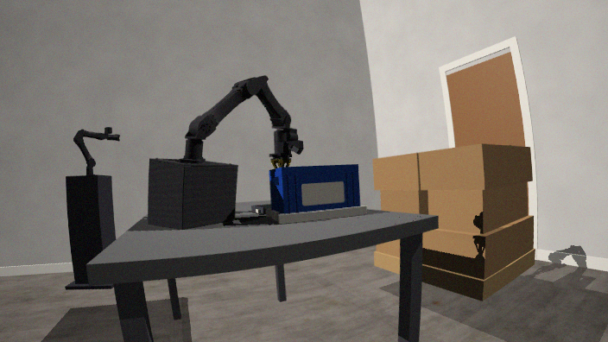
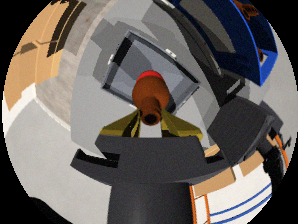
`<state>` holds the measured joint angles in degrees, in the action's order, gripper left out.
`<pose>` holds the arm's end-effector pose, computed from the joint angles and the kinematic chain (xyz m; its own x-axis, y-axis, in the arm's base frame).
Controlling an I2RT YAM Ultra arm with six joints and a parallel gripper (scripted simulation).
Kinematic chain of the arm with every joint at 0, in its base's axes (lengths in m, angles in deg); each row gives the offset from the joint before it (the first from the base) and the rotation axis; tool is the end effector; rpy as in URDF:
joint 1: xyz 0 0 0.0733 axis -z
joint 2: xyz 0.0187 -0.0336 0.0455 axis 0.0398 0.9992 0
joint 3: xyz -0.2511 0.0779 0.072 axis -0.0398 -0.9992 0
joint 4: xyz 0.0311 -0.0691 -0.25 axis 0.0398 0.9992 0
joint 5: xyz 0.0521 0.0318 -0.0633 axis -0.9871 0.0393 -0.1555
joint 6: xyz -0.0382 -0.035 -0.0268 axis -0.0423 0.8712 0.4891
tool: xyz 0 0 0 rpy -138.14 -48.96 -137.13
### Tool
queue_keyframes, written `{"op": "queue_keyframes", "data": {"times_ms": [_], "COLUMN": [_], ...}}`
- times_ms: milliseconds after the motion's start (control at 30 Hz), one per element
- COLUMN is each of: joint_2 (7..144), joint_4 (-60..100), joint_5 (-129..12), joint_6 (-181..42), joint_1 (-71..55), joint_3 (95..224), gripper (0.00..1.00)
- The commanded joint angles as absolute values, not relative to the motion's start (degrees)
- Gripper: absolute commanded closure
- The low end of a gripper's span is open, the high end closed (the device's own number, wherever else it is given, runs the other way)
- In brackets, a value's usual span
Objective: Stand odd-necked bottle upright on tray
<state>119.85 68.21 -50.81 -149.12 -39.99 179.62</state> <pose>0.3539 0.2661 0.0948 -0.7419 0.6502 -0.1638 0.6618 0.7494 -0.0230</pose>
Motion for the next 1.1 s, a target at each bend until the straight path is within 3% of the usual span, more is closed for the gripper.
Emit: {"op": "queue_keyframes", "data": {"times_ms": [0,1067], "joint_2": [118.49,119.36], "joint_4": [67.04,65.05], "joint_5": [-50.41,-50.41], "joint_6": [-148.74,-148.50], "joint_1": [-39.87,-39.71], "joint_3": [179.46,179.42], "gripper": [1.00,1.00]}}
